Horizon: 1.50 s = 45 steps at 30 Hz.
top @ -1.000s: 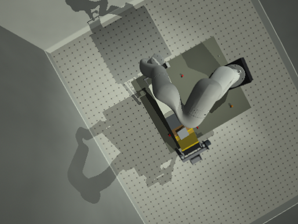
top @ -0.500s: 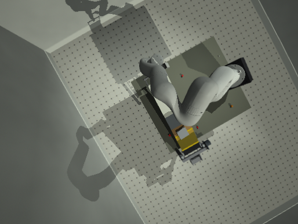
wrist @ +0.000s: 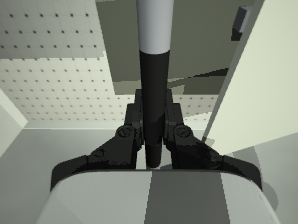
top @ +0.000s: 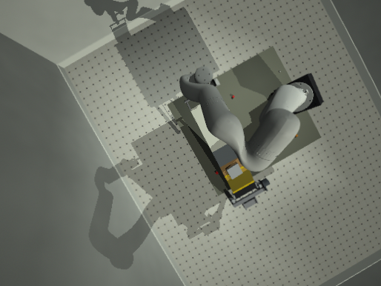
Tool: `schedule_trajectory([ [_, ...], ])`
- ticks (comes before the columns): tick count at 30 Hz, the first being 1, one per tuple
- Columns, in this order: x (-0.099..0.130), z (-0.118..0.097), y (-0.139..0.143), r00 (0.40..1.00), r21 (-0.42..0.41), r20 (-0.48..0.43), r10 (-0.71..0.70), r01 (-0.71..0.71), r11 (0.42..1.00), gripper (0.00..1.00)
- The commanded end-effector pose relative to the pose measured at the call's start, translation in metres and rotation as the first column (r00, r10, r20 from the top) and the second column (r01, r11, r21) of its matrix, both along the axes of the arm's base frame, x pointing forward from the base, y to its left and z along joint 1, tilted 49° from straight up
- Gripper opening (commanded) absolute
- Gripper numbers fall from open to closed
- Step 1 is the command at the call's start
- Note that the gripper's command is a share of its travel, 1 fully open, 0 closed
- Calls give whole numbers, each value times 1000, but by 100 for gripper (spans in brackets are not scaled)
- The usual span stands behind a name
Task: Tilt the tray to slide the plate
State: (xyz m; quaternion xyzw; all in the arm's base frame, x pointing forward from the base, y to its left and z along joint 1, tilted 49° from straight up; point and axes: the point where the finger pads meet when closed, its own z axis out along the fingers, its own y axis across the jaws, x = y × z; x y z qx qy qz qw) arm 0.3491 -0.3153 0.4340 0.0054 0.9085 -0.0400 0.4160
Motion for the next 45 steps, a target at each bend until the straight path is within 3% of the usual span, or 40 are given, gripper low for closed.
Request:
schedule_trajectory([
  [1,38,-32,-19,1000,7,0,0,0,1000,0],
  [24,48,-41,-23,1000,7,0,0,0,1000,0],
  [30,-8,7,4,1000,7,0,0,0,1000,0],
  [35,43,-37,-21,1000,7,0,0,0,1000,0],
  [45,50,-43,-24,1000,7,0,0,0,1000,0],
])
